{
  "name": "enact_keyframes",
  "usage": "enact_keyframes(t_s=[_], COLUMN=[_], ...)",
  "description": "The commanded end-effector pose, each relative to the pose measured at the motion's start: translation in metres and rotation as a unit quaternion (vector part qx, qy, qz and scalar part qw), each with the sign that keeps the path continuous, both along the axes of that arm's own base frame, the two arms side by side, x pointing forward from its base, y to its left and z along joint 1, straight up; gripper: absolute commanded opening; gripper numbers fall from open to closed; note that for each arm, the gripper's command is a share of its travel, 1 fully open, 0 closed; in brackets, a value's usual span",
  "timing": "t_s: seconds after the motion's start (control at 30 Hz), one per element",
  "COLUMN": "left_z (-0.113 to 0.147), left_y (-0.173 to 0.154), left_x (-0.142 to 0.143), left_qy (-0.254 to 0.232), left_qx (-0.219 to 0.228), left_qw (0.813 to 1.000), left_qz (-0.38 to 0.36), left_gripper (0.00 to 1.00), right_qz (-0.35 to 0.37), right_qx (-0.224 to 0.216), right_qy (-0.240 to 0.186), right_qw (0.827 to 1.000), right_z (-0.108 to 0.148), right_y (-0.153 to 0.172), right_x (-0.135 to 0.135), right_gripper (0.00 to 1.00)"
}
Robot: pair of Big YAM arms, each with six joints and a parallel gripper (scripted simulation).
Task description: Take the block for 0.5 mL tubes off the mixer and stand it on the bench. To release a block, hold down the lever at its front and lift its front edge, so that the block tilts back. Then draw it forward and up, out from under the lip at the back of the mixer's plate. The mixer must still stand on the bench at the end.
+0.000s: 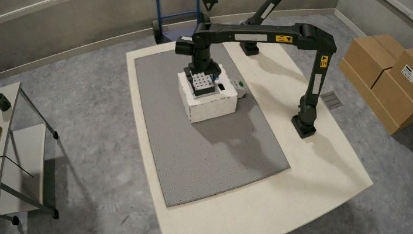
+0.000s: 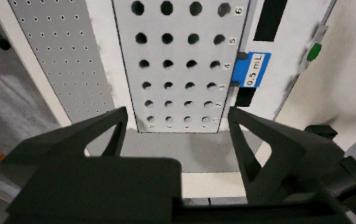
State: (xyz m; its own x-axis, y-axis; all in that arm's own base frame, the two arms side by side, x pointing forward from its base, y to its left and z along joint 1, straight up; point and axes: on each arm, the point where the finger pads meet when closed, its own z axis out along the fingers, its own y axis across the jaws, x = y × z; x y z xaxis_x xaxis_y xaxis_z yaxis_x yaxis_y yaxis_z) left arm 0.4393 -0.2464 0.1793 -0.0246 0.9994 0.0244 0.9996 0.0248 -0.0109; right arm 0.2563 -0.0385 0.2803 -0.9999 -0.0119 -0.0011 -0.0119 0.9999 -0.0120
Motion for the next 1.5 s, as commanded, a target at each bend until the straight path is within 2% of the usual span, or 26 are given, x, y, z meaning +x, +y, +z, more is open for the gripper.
enact_keyframes(t_s=[0.0, 0.3, 0.6, 0.9, 1.23, 1.47], left_z=[-0.004, -0.013, 0.015, 0.03, 0.018, 0.004], left_y=[-0.008, -0.007, -0.009, -0.01, -0.014, -0.014], left_x=[0.005, 0.004, 0.006, 0.008, 0.016, 0.016], left_qy=[-0.006, -0.001, -0.017, -0.031, -0.032, -0.024], left_qx=[-0.004, -0.001, -0.01, -0.019, -0.019, -0.014], left_qw=[1.0, 1.0, 1.0, 0.999, 0.999, 1.0], left_qz=[-0.004, -0.004, -0.004, -0.005, -0.005, -0.005], left_gripper=[1.0, 1.0, 1.0, 1.0, 1.0, 1.0], right_qz=[-0.003, -0.003, -0.003, -0.003, -0.003, -0.003], right_qx=[-0.002, -0.004, -0.002, -0.001, 0.0, -0.002], right_qy=[-0.019, -0.031, -0.02, -0.013, -0.01, -0.023], right_qw=[1.0, 1.0, 1.0, 1.0, 1.0, 1.0], right_z=[0.017, 0.017, 0.016, 0.015, 0.014, 0.014], right_y=[0.001, 0.0, 0.0, 0.001, 0.001, 0.0], right_x=[0.009, 0.015, 0.01, 0.007, 0.006, 0.013], right_gripper=[0.0, 0.0, 0.0, 0.0, 0.0, 0.0])
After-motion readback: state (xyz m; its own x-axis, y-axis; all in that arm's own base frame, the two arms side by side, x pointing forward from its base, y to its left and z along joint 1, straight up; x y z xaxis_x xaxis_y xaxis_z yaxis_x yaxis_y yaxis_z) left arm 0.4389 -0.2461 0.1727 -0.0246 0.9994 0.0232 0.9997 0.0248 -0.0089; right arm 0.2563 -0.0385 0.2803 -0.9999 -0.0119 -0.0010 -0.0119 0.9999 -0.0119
